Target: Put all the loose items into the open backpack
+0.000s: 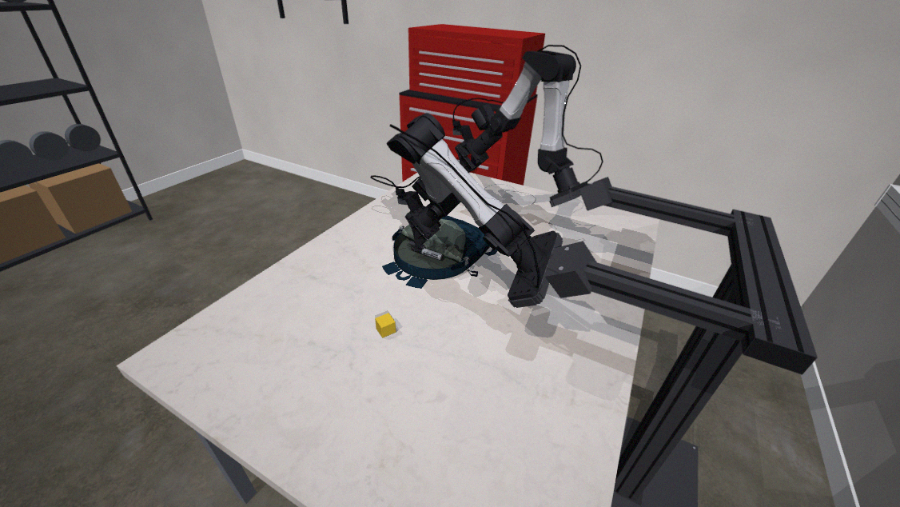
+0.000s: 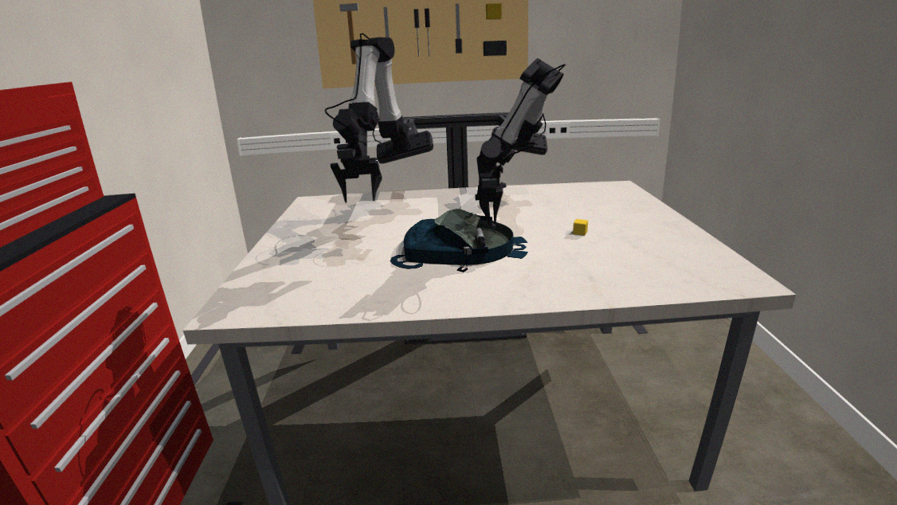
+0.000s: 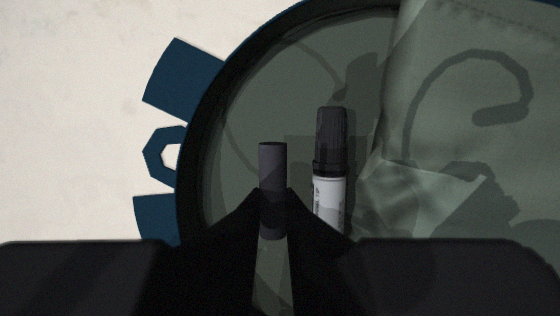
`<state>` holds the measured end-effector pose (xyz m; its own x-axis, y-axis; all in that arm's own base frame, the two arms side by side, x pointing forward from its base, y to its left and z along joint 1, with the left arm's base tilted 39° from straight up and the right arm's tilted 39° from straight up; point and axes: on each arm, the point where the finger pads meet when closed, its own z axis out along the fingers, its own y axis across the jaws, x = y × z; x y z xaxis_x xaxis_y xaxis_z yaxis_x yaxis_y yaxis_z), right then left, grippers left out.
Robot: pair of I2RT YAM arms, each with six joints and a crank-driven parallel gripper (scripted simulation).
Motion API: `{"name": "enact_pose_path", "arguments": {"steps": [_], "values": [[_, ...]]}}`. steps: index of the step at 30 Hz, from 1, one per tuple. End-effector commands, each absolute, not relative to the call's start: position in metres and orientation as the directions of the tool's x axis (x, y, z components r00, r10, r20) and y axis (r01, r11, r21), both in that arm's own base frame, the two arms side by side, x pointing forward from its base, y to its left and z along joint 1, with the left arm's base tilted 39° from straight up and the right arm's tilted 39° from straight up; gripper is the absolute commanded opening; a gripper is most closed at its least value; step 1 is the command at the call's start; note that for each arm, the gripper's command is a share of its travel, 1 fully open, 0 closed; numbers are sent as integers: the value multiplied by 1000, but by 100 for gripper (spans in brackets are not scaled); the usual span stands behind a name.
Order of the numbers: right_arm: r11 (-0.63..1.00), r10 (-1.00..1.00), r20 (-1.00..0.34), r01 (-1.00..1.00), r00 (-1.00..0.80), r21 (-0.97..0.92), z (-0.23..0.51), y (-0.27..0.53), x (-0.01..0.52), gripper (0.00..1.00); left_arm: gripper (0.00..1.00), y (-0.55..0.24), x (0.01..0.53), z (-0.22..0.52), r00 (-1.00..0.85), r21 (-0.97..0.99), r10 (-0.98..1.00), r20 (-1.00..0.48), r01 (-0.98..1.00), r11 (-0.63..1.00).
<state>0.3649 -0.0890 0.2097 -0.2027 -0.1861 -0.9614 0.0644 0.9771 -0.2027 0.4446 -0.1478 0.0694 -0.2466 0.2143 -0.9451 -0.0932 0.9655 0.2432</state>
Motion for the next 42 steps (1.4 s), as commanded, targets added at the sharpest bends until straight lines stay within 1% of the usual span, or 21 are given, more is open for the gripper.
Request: {"name": "enact_pose_path", "arguments": {"steps": [1, 19, 21, 31, 33, 37, 38, 39, 40, 41, 42], "values": [[976, -193, -964, 64, -185, -208, 216, -88, 366, 90, 7, -160, 445, 75, -221, 224, 201, -955, -85, 971], [976, -193, -964, 64, -185, -208, 216, -88, 366, 90, 7, -159, 440, 68, -233, 232, 208, -950, -83, 969], [976, -193, -964, 64, -185, -208, 216, -88, 366, 90, 7, -151, 453, 66, -228, 231, 205, -952, -92, 969], [976, -193, -964, 64, -185, -208, 216, -88, 366, 90, 7, -144, 468, 45, -229, 236, 210, -950, -91, 968], [976, -193, -964, 64, -185, -208, 216, -88, 366, 90, 7, -146, 471, 67, -191, 209, 188, -963, -100, 973], [976, -193, -964, 64, -185, -208, 216, -88, 366, 90, 7, -147, 472, 69, -188, 206, 185, -965, -98, 974], [976, -193, -964, 64, -185, -208, 216, -88, 366, 90, 7, -148, 466, 52, -226, 230, 205, -952, -90, 969], [976, -193, -964, 64, -185, -208, 216, -88, 366, 90, 7, -146, 472, 69, -188, 206, 185, -965, -100, 973], [976, -193, -964, 64, -185, -208, 216, -88, 366, 90, 7, -145, 472, 68, -193, 209, 187, -963, -100, 973], [976, -193, -964, 64, -185, -208, 216, -88, 366, 90, 7, -144, 471, 45, -229, 234, 208, -951, -92, 968], [976, -193, -964, 64, -185, -208, 216, -88, 366, 90, 7, -143, 472, 44, -229, 235, 209, -951, -91, 968]]}}
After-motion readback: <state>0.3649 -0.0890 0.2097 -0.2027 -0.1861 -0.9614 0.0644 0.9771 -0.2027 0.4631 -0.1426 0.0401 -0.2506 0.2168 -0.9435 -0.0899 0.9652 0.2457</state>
